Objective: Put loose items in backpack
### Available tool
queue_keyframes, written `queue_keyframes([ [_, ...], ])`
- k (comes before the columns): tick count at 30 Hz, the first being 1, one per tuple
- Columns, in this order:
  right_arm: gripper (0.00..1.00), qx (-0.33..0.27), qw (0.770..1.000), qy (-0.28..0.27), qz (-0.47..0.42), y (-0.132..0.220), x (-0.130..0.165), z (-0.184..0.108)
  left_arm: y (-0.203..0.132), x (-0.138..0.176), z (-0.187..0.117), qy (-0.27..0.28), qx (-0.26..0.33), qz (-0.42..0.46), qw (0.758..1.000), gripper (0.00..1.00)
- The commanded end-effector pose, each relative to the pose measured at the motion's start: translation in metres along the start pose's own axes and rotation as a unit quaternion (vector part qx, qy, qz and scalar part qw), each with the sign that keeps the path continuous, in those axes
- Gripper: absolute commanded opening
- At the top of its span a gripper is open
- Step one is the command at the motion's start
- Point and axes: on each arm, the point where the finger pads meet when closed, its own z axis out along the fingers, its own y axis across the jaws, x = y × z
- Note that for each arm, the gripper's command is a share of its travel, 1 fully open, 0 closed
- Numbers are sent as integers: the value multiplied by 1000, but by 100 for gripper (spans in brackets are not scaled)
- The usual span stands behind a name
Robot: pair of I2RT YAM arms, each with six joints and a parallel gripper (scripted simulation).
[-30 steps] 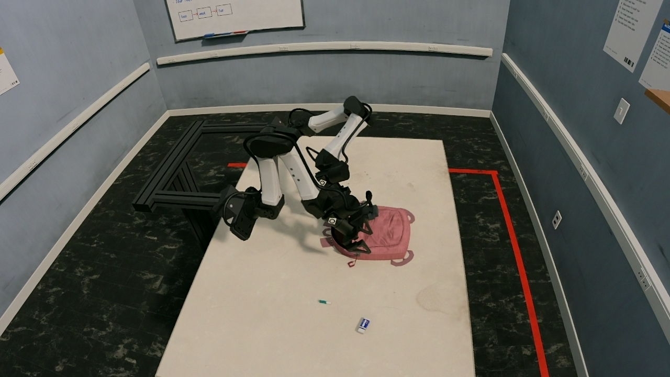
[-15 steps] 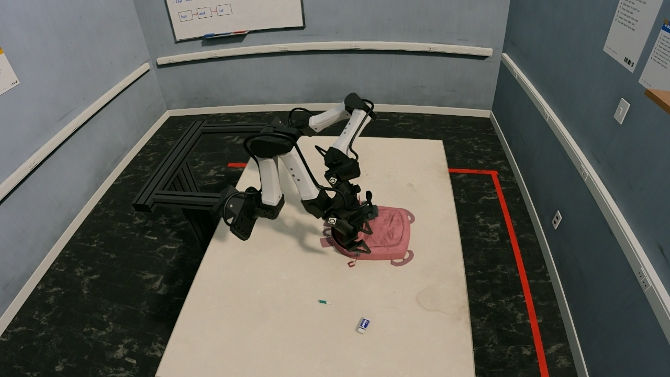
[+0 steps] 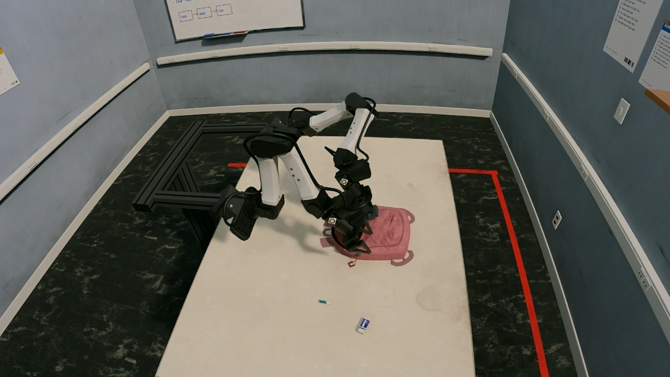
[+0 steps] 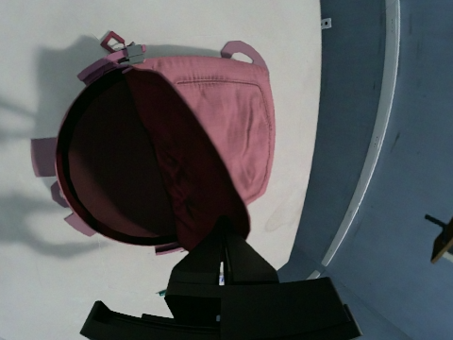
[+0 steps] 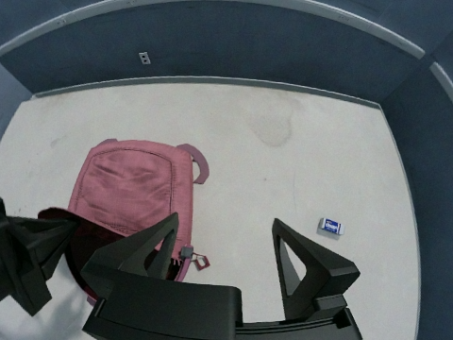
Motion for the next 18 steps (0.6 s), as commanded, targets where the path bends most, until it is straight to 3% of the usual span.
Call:
queue_keyframes([
  [1,90,1,1000,-12,1,-2,-8,-2,-11,2,5,6,0,2,1000,0],
  [18,90,1,1000,-12,1,-2,-8,-2,-28,-4,47,6,-3,10,1000,0],
])
